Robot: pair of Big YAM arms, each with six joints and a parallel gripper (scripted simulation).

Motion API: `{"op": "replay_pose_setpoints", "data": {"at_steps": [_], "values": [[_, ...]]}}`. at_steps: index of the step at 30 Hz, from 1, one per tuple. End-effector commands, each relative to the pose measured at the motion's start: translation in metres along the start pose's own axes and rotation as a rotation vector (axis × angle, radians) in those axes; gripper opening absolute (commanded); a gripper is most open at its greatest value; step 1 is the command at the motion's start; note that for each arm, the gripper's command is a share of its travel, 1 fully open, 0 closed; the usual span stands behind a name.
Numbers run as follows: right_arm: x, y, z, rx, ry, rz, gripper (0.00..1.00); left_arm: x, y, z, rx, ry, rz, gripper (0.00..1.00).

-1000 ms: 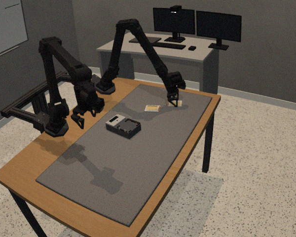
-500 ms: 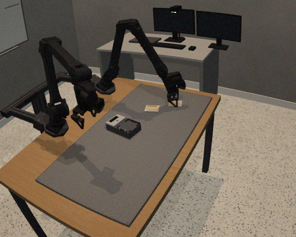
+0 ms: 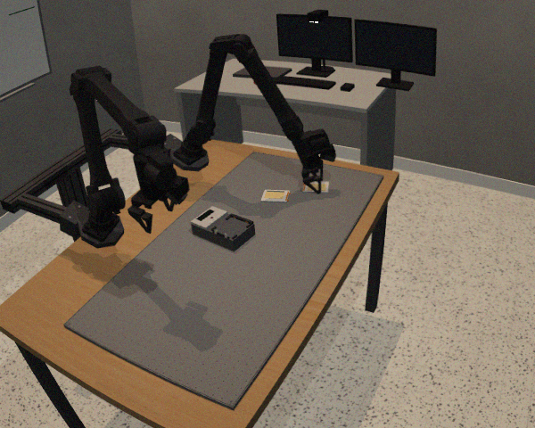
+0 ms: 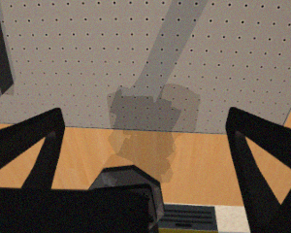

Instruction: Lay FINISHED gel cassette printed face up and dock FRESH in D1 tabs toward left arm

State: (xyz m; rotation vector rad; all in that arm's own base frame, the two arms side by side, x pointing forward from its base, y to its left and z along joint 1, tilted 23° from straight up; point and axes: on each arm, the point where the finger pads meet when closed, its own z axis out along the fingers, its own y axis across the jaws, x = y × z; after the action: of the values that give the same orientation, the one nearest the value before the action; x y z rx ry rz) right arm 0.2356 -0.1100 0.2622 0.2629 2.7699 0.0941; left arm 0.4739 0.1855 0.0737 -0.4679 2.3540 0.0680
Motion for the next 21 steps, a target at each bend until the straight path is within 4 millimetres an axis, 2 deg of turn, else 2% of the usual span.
{"op": "replay_pose_setpoints", "data": {"at_steps": [1,21], "values": [[-0.0189,-0.0037,-0.0248,0.018,-0.045,0.011,1.00,-0.0040,0.0000,-0.0058,0.000,-0.009,0.000,0.98],[-0.0189,-0.0037,-0.0248,0.018,-0.045,0.011,1.00,-0.0040,0.0000,-0.0098,0.000,-0.009,0.000,0.98]]}}
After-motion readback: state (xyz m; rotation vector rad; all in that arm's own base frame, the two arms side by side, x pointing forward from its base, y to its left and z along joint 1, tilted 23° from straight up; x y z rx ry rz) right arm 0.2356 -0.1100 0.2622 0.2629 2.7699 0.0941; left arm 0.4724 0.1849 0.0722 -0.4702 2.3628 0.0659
